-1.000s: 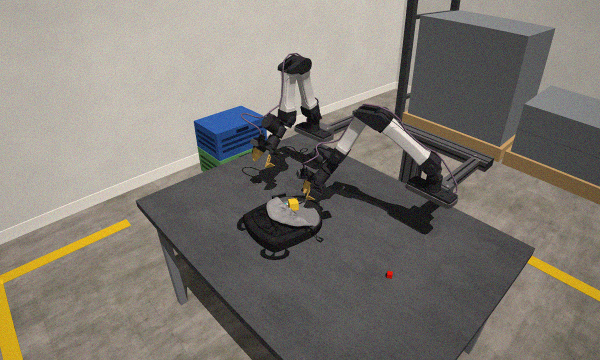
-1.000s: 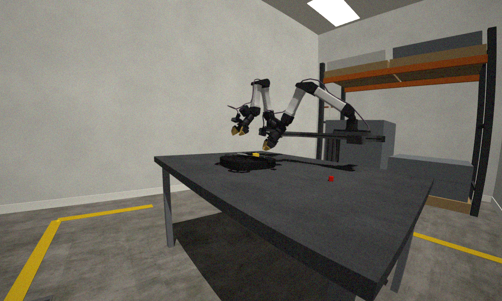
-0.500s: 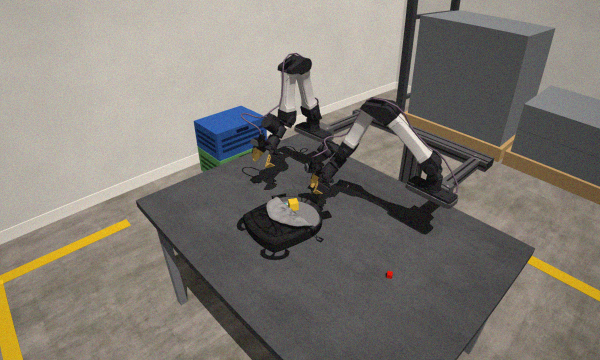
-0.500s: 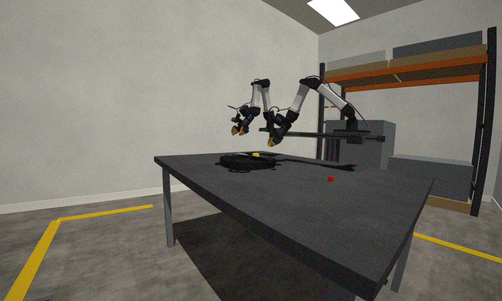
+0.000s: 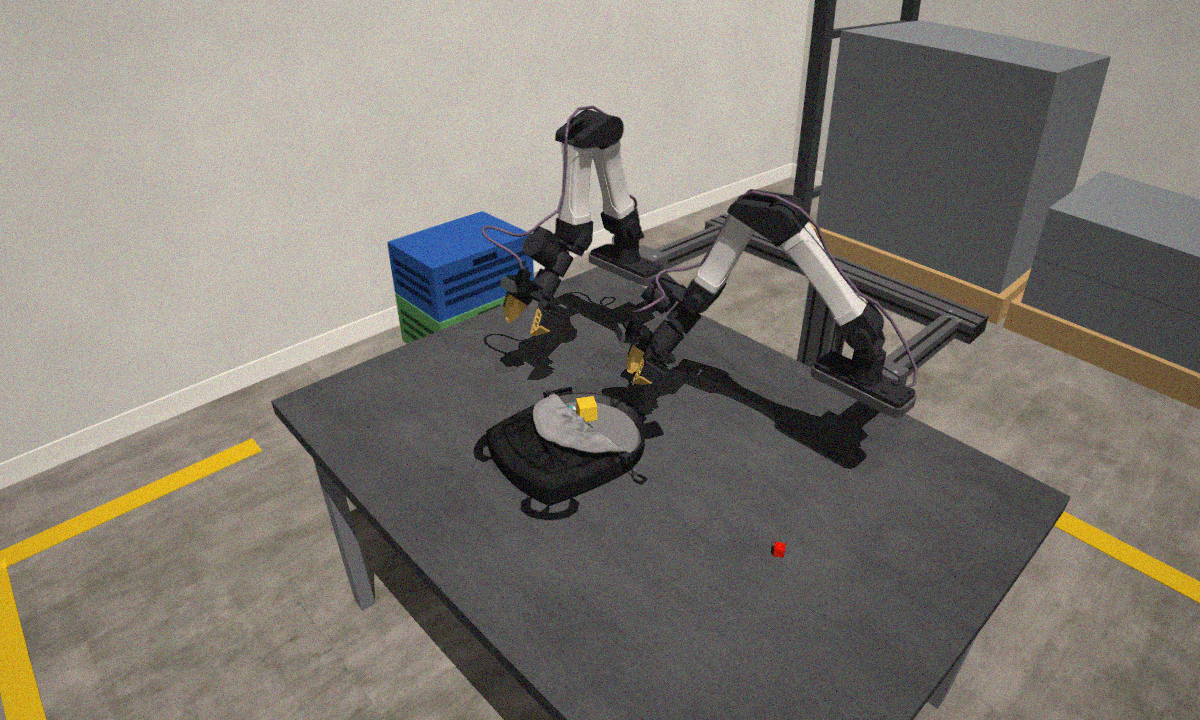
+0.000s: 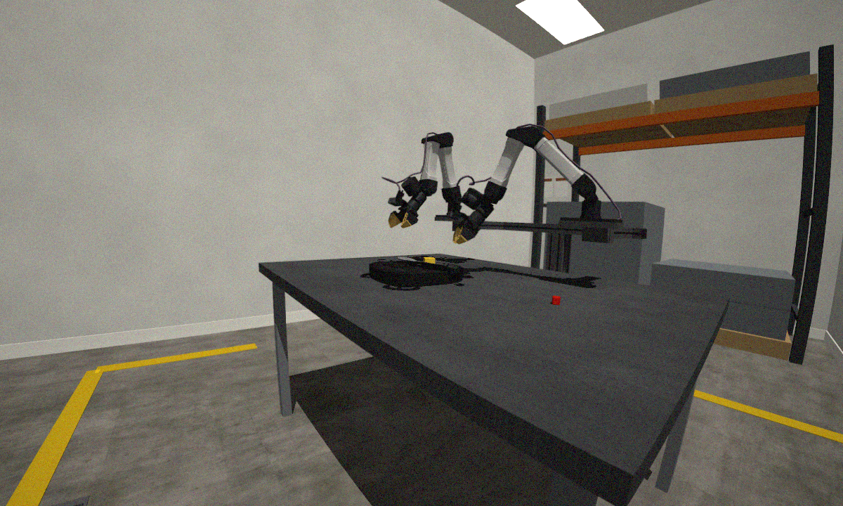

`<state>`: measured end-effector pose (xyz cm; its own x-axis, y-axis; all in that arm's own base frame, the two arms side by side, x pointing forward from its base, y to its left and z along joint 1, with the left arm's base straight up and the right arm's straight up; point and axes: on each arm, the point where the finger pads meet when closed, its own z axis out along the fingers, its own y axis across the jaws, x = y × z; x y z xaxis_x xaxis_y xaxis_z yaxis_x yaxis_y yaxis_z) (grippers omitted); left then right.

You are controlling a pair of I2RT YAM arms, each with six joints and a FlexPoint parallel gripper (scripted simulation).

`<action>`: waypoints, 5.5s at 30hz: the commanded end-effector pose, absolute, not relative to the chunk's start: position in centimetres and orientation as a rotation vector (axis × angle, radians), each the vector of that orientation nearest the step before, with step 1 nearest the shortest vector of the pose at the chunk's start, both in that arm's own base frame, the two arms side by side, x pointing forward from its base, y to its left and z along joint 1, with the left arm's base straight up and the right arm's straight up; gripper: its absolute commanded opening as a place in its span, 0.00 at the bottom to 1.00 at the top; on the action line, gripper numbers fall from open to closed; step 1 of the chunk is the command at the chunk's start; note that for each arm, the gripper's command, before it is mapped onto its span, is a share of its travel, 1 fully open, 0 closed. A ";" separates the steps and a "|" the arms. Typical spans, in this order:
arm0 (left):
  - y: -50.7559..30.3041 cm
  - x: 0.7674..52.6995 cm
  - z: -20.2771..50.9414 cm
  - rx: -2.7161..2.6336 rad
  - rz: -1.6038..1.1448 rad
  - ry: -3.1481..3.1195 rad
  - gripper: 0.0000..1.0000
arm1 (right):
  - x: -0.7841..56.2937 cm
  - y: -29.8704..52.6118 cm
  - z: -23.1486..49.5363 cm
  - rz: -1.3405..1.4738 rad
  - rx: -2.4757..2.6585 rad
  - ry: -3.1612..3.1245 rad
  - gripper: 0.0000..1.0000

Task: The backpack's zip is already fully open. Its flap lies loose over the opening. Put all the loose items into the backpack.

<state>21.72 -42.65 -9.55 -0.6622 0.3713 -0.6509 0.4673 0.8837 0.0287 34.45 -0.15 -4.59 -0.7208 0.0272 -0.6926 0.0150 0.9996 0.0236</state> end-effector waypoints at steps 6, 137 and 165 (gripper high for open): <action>-37.4 23.5 -6.2 0.354 -0.174 2.358 0.47 | 35.2 -0.4 -3.7 0.023 0.029 2.342 0.90; 4.4 29.9 -21.4 -0.661 0.250 2.363 0.13 | 35.2 -0.4 -3.7 0.023 0.029 2.342 0.90; 4.5 29.9 -11.1 -0.663 0.250 2.360 0.13 | 35.2 -0.4 -3.7 0.023 0.029 2.342 0.90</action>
<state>29.67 4.35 -12.72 -0.6453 -0.3949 -0.6540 -0.5190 0.8547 -0.0040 34.45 -0.14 -4.59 -0.7208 0.0272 -0.6926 0.0150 0.9996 0.0236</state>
